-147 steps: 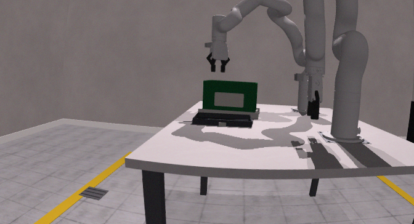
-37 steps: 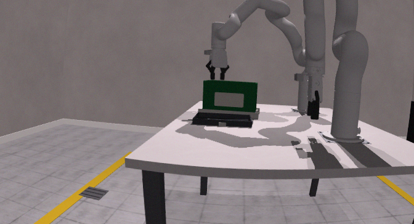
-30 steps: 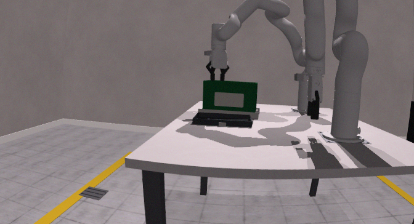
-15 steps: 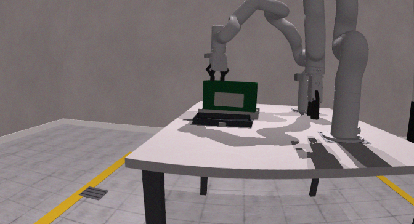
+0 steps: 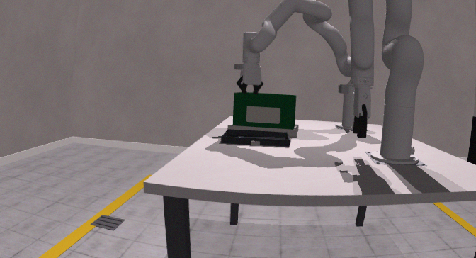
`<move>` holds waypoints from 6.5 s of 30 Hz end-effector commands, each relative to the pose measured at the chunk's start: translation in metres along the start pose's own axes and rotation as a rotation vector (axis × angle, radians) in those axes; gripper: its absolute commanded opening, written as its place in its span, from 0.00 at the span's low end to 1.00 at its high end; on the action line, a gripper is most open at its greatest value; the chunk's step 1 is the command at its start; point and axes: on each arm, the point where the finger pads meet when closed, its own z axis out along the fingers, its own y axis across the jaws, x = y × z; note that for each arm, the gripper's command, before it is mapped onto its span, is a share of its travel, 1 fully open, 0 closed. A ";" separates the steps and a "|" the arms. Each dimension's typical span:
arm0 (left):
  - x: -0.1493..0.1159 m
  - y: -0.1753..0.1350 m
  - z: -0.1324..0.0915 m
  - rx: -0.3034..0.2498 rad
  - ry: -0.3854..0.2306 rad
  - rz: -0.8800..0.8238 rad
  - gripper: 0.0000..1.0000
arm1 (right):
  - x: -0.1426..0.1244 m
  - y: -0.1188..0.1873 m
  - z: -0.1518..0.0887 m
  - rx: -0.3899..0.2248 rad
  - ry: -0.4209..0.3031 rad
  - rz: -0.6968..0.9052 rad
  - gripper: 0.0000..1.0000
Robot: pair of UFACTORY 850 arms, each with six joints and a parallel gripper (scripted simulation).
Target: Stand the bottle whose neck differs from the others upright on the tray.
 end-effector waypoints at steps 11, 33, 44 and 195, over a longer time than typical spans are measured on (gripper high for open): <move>0.001 0.000 0.000 0.000 0.001 0.000 1.00 | 0.000 -0.001 0.003 0.002 0.001 0.000 0.66; 0.001 0.000 0.000 0.000 0.001 0.000 1.00 | 0.000 -0.001 0.004 0.002 0.001 0.000 0.00; 0.001 0.000 0.000 0.000 0.001 0.000 1.00 | 0.000 -0.001 0.004 0.002 0.001 0.000 0.00; 0.001 0.000 0.000 0.000 0.001 0.000 1.00 | -0.035 -0.038 -0.082 0.003 0.001 0.000 0.00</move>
